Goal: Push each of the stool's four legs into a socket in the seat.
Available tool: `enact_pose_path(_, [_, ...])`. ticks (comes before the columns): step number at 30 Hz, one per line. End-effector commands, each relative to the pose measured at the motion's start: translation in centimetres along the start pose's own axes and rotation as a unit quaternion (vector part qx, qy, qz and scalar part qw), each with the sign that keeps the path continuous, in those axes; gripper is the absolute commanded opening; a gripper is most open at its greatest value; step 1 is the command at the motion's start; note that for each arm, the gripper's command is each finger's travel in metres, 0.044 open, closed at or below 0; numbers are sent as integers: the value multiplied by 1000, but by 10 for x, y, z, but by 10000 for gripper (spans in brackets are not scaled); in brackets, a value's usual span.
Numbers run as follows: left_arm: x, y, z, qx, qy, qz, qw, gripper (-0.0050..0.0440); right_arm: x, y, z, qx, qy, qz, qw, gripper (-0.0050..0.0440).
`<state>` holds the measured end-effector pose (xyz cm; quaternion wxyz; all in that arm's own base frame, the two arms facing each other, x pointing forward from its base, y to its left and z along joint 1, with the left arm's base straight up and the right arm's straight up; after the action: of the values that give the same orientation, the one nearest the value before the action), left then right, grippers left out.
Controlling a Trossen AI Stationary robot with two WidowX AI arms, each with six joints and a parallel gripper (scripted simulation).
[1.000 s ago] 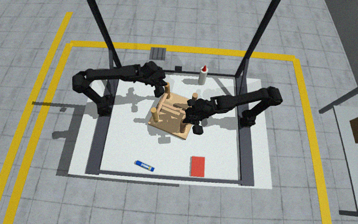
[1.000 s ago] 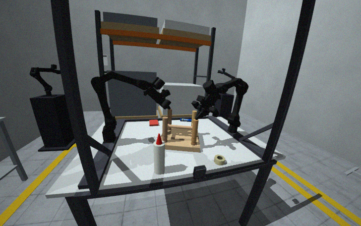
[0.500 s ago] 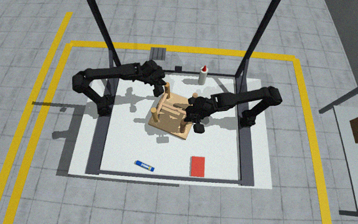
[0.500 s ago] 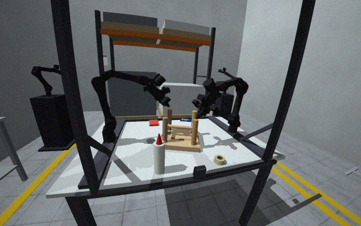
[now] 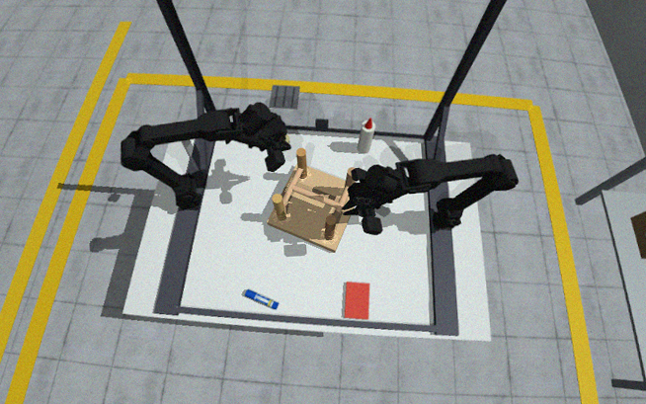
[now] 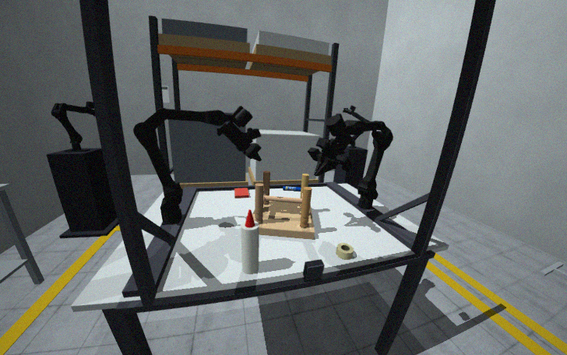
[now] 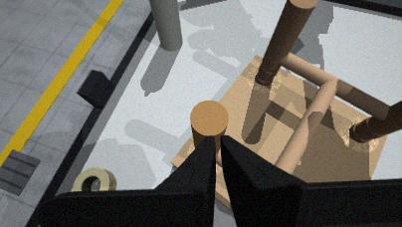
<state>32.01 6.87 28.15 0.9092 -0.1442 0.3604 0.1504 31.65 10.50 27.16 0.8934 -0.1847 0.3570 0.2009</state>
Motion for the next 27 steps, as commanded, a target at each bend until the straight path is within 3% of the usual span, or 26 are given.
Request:
enact_pose_path(1, [-12, -6, -8, 0, -12, -4, 1000, 140, -33, -21, 15, 17, -34, -26, 999, 20])
enact_pose_path(5, [-20, -18, -30, 0, -32, -10, 999, 236, -75, -60, 21, 59, -60, -77, 993, 20])
enact_pose_path(10, [-33, -36, -64, -2, -62, -19, 998, 240, -121, -97, 24, 92, -88, -137, 982, 20])
enact_pose_path(12, [-33, -36, -64, -2, -62, -19, 998, 240, -121, -97, 24, 92, -88, -137, 982, 20])
enact_pose_path(16, [-44, -50, -93, -5, -88, -27, 996, 240, -164, -132, 27, 107, -121, -190, 968, 20])
enact_pose_path(21, [-55, -65, -121, -7, -113, -35, 993, 240, -176, -145, 29, 97, -138, -189, 967, 20])
enact_pose_path(27, [-65, -79, -150, -9, -135, -43, 990, 240, -169, -138, 38, 62, -156, -142, 976, 20])
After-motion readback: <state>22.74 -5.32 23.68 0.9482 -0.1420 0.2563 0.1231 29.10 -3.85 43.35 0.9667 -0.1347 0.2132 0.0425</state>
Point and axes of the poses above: on each arm, the point midway between the two fingers, 35 mm back from their tips, its own x axis out along the fingers, its own y axis across the jaws, z = x × y, the point moved 4 cm from there along -x, back along the fingers, and after that the axes turned 14 degrees about -x, right-handed, at the moved point
